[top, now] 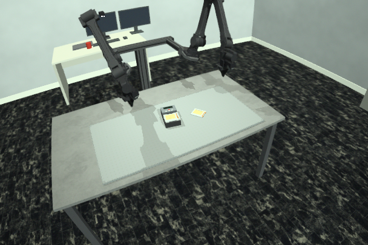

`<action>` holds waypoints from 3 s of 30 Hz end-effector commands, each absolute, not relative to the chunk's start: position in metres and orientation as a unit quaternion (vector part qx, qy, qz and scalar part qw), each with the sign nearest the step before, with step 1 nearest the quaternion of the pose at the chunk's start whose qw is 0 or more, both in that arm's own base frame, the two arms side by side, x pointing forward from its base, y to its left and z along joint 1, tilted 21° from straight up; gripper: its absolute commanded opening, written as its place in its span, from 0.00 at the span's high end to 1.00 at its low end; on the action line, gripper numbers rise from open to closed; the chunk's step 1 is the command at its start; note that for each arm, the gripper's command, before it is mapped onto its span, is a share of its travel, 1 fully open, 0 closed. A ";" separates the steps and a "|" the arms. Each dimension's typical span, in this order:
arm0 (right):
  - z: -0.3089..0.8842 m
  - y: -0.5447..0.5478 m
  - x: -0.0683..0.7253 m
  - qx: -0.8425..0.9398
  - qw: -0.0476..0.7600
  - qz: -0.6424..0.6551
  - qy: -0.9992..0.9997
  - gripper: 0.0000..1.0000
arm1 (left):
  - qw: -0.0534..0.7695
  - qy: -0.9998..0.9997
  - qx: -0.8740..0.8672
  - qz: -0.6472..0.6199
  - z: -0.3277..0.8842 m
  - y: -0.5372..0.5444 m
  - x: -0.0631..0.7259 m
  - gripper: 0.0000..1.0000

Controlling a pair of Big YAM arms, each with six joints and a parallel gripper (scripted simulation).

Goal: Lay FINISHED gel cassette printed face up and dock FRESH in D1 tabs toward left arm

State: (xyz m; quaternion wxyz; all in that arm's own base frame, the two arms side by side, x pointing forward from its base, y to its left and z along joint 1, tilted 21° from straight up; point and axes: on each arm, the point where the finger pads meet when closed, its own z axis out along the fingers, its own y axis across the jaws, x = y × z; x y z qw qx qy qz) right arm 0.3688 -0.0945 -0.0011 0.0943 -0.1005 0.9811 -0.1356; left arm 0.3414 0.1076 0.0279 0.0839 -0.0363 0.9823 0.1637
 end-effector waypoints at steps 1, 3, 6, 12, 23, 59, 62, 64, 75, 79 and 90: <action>-0.006 -0.085 0.382 -0.157 0.100 -0.136 0.973 1.00 | 0.087 0.982 -0.030 0.165 0.031 0.107 0.347 1.00; -0.012 -0.079 0.386 -0.167 0.100 -0.135 0.972 1.00 | 0.087 0.982 -0.030 0.165 0.031 0.107 0.347 1.00; -0.018 -0.073 0.392 -0.200 0.105 -0.136 0.965 1.00 | 0.087 0.982 -0.030 0.165 0.031 0.107 0.347 1.00; -0.029 -0.060 0.403 -0.200 0.105 -0.136 0.965 1.00 | 0.087 0.982 -0.030 0.165 0.031 0.107 0.347 1.00; -0.040 -0.046 0.419 -0.170 0.118 -0.138 0.969 1.00 | 0.087 0.982 -0.030 0.165 0.031 0.107 0.347 1.00; -0.028 -0.056 0.409 -0.168 0.101 -0.135 0.971 1.00 | 0.087 0.982 -0.030 0.165 0.031 0.107 0.347 1.00; -0.027 -0.058 0.405 -0.168 0.101 -0.135 0.971 1.00 | 0.087 0.982 -0.030 0.165 0.031 0.107 0.347 1.00; -0.027 -0.060 0.402 -0.168 0.101 -0.135 0.971 1.00 | 0.087 0.982 -0.030 0.165 0.031 0.107 0.347 1.00; -0.026 -0.062 0.399 -0.168 0.101 -0.135 0.971 1.00 | 0.087 0.982 -0.030 0.165 0.031 0.107 0.347 1.00; -0.040 -0.049 0.405 -0.233 0.101 -0.127 0.959 1.00 | 0.087 0.982 -0.030 0.165 0.031 0.107 0.347 1.00; -0.072 -0.019 0.416 -0.371 0.101 -0.110 0.917 1.00 | 0.087 0.982 -0.030 0.165 0.031 0.107 0.347 1.00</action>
